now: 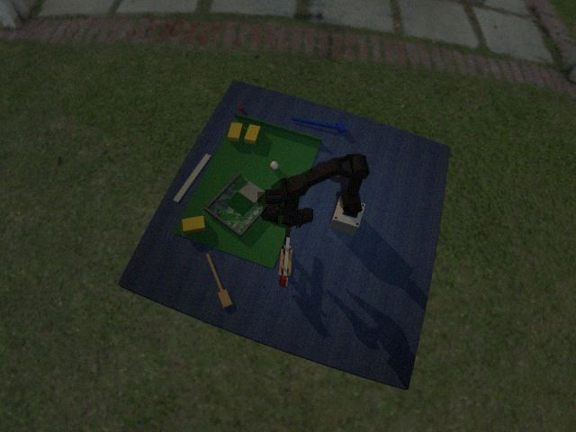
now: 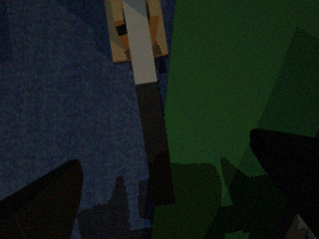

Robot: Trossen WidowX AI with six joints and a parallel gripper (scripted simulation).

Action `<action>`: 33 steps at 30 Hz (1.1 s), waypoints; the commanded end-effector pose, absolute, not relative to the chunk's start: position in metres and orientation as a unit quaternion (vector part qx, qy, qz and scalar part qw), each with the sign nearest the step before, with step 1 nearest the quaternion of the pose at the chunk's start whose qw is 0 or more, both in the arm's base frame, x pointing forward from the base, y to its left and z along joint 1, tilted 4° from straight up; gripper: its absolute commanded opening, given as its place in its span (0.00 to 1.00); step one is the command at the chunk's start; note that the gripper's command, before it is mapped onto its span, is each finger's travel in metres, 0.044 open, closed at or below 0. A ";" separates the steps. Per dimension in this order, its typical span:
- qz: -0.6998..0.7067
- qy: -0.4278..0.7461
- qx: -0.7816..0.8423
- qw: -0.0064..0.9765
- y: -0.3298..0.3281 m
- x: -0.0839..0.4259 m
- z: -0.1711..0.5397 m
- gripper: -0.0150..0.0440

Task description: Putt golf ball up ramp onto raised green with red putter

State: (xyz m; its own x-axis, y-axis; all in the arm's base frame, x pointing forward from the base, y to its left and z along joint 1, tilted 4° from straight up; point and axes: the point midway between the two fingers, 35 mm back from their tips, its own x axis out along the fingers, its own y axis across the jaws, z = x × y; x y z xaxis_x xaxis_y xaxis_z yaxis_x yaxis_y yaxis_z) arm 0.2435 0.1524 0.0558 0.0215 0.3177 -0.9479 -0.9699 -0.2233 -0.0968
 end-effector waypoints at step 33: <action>0.614 0.341 -0.480 0.525 0.154 0.245 -0.014 1.00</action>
State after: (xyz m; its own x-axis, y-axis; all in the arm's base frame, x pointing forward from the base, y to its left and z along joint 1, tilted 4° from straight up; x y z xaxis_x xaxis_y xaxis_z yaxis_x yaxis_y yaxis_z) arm 0.2454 0.1539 -0.0097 0.0138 0.3153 -0.9489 -0.9719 -0.2187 -0.0868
